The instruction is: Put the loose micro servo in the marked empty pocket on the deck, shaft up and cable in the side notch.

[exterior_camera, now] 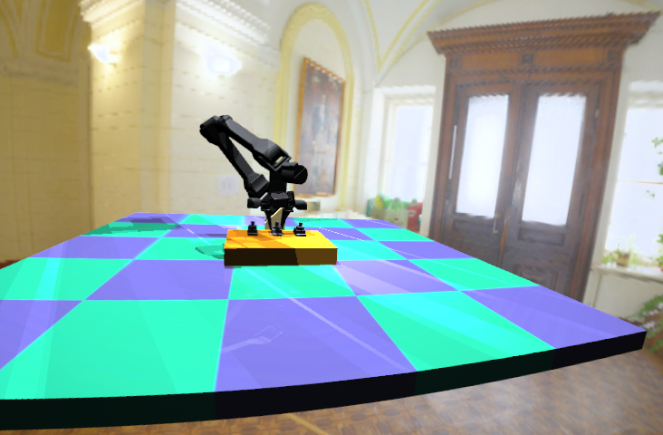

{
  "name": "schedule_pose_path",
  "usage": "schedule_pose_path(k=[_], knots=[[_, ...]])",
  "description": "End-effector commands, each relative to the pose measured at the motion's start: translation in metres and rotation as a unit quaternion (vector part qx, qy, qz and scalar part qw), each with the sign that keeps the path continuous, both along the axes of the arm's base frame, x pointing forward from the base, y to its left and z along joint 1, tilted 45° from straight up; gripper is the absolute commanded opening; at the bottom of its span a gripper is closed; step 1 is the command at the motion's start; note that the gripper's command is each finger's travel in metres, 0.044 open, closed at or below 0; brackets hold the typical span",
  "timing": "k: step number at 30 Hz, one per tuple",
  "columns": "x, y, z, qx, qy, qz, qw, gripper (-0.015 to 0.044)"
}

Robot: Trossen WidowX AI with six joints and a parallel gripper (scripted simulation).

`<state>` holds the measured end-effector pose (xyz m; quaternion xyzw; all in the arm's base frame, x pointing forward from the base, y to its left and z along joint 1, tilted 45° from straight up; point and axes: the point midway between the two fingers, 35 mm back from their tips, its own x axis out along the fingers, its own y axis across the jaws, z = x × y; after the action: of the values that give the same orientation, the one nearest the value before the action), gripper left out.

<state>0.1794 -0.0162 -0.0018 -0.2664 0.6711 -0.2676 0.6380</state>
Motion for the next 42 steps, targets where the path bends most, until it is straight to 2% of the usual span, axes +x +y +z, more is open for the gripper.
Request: schedule_pose_path(k=[1,6,12,16,22,28,33,39,42], knots=[[0.0,0.002,0.002,0.0,0.001,0.002,1.0,0.0187],[0.0,0.023,0.025,0.001,0.001,0.002,1.0,0.0187],[0.002,0.025,0.025,0.001,0.001,0.002,1.0,0.0187],[0.016,0.029,0.028,0.0,0.002,0.005,1.0,0.0292],[0.068,0.052,0.048,0.001,0.0,0.003,1.0,0.044],[0.114,0.067,0.067,0.001,-0.002,0.002,1.0,0.044],[0.115,0.07,0.069,0.002,-0.003,0.002,1.0,0.044],[0.106,0.098,0.102,0.005,-0.009,0.0,1.0,0.044],[0.106,0.1,0.103,0.005,-0.009,-0.001,1.0,0.044]])
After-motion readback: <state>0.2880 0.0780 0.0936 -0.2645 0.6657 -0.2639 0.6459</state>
